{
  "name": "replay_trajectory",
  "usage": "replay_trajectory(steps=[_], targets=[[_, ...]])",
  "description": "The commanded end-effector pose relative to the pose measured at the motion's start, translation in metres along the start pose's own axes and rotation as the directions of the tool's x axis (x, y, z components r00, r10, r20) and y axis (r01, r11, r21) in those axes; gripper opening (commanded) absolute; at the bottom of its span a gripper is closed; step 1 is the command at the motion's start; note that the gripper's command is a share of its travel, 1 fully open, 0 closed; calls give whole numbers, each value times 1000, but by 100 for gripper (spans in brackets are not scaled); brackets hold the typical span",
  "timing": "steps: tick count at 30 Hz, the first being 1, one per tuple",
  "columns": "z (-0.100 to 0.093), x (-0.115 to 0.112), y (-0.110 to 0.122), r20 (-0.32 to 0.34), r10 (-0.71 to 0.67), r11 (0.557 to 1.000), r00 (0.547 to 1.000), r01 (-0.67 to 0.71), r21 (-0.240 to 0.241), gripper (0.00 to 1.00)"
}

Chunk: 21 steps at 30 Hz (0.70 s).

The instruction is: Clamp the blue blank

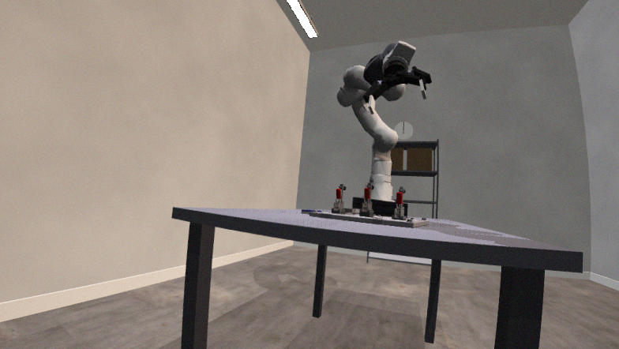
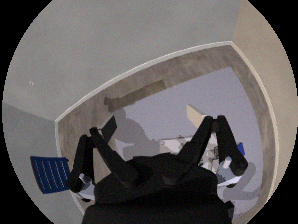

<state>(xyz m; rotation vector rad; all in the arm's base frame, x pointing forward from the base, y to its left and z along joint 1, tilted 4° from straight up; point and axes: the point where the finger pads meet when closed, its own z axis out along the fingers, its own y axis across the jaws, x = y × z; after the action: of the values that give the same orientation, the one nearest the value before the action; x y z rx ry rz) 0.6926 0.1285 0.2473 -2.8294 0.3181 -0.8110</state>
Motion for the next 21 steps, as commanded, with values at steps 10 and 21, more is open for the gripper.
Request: replay_trajectory(steps=[10, 21], targets=[[-8, -85, 128, 235, -50, 989, 971, 81, -124, 100], [-35, -187, 217, 445, 29, 983, 895, 56, -177, 100]])
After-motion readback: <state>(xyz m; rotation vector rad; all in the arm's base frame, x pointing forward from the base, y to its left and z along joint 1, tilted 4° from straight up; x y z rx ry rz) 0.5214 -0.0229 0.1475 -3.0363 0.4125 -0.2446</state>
